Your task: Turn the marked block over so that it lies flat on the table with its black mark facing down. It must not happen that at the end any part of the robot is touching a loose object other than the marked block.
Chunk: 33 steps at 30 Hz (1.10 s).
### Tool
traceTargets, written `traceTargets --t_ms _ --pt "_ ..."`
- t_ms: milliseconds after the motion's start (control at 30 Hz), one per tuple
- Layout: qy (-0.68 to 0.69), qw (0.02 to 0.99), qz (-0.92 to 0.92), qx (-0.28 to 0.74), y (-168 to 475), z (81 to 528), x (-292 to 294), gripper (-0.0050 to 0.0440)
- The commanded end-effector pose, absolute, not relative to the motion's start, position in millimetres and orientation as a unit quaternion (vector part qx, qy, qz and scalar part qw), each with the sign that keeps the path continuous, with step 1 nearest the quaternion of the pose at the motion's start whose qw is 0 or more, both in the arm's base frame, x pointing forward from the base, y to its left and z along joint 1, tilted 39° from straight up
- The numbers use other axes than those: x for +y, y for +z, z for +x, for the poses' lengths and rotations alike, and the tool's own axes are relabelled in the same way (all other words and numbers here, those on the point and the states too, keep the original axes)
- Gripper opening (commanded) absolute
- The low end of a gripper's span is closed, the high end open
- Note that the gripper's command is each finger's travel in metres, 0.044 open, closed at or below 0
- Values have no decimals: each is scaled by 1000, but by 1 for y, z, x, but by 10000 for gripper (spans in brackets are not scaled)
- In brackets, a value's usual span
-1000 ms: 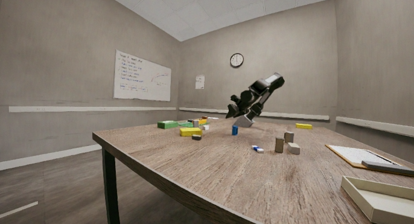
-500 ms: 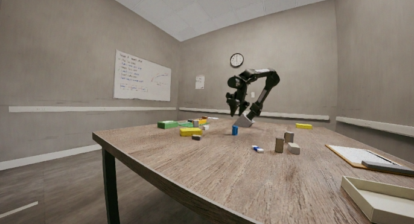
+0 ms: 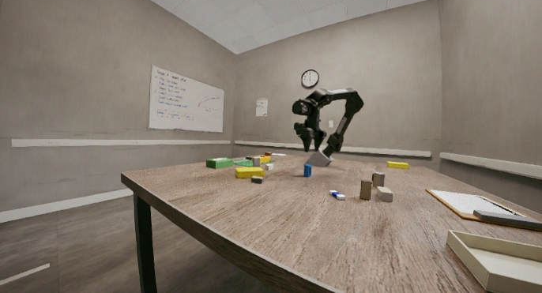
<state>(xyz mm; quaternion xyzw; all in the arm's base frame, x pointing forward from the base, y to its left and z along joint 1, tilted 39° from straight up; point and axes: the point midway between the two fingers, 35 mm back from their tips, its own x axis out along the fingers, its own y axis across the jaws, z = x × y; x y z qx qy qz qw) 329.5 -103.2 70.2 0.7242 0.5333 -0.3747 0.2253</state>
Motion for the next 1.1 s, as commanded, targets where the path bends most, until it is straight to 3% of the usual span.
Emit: traceTargets --t_ms 0,1067 --pt "-369 234 728 529 77 334 -105 440" --pt "-373 224 725 534 68 330 -102 440"
